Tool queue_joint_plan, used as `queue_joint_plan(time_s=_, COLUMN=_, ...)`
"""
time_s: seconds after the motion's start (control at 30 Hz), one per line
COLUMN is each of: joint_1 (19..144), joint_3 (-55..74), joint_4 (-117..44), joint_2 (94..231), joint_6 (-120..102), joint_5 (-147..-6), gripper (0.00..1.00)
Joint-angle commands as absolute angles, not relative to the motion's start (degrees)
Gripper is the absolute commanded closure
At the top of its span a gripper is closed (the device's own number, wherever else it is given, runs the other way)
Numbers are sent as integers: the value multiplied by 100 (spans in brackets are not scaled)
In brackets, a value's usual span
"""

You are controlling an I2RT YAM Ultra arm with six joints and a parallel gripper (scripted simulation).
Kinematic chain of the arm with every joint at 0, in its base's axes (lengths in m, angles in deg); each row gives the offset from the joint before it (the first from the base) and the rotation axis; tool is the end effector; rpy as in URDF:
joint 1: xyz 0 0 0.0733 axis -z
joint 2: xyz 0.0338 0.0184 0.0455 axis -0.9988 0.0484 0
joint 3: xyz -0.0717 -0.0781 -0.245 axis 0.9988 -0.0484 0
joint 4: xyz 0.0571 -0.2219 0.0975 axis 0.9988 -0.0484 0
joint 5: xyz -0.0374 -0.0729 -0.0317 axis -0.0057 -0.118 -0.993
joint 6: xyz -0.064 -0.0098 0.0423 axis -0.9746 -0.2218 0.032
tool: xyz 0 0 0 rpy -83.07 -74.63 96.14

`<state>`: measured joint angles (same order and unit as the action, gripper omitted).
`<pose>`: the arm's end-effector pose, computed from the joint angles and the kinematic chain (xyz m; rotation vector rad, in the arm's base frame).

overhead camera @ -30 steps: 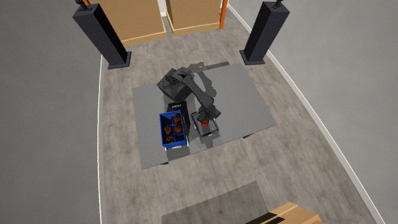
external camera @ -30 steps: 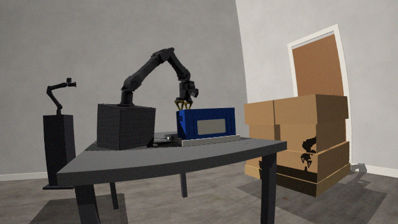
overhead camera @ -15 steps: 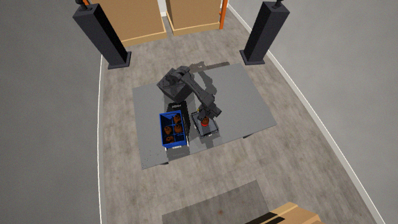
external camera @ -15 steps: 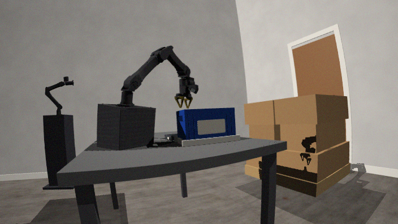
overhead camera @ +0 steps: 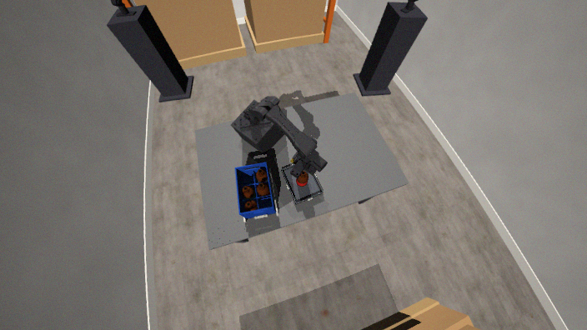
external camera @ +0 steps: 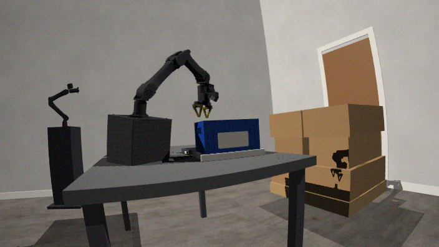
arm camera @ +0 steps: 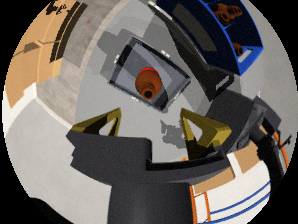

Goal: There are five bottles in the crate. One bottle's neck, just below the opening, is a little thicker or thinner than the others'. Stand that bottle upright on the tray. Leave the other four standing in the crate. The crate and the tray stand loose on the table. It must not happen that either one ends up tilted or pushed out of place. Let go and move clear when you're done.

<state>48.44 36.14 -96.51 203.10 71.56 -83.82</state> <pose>0.3379 0.2589 0.1312 1.0617 2.8035 -0.1324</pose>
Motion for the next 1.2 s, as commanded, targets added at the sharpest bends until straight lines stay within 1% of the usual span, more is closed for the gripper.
queue_joint_plan(time_s=0.0, joint_1=4740, joint_3=3857, joint_4=-9788, joint_2=20076, joint_6=7189, joint_5=-8426, gripper=0)
queue_joint_plan(time_s=0.37, joint_1=4740, joint_3=3857, joint_4=-9789, joint_2=20075, joint_6=7189, joint_5=-8426, gripper=0)
queue_joint_plan(time_s=0.4, joint_1=4740, joint_3=3857, joint_4=-9789, joint_2=20075, joint_6=7188, joint_5=-8426, gripper=100)
queue_joint_plan(time_s=1.17, joint_1=4740, joint_3=3857, joint_4=-9789, joint_2=20075, joint_6=7187, joint_5=-8426, gripper=100)
